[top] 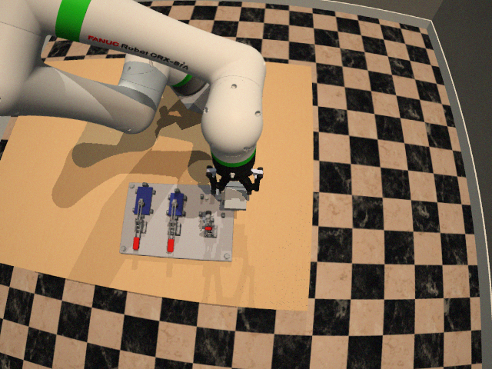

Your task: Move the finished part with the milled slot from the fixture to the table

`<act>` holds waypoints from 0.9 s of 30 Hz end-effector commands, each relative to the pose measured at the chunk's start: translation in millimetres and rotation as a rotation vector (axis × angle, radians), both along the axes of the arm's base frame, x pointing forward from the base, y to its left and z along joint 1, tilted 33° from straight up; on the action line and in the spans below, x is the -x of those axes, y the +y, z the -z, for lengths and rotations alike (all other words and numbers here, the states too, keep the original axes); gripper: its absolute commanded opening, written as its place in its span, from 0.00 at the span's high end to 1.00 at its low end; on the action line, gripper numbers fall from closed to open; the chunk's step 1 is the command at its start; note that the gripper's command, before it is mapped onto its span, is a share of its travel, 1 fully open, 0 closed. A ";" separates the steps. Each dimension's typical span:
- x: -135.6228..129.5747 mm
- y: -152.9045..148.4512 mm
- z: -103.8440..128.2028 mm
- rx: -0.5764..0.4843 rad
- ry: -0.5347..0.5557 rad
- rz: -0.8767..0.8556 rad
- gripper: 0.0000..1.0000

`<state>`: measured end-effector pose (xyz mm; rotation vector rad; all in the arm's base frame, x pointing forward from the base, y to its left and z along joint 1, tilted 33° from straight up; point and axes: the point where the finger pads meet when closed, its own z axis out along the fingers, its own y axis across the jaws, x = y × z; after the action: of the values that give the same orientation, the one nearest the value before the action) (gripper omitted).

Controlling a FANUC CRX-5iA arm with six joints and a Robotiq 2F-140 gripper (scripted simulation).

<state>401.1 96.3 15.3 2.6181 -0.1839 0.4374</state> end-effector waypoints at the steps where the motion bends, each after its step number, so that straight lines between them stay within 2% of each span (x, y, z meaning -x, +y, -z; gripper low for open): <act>1: -1.2 4.7 2.1 0.000 0.000 0.000 1.00; 27: -9.9 42.1 20.5 0.000 0.000 0.000 1.00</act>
<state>410.6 136.7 -4.6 2.6180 -0.1840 0.4374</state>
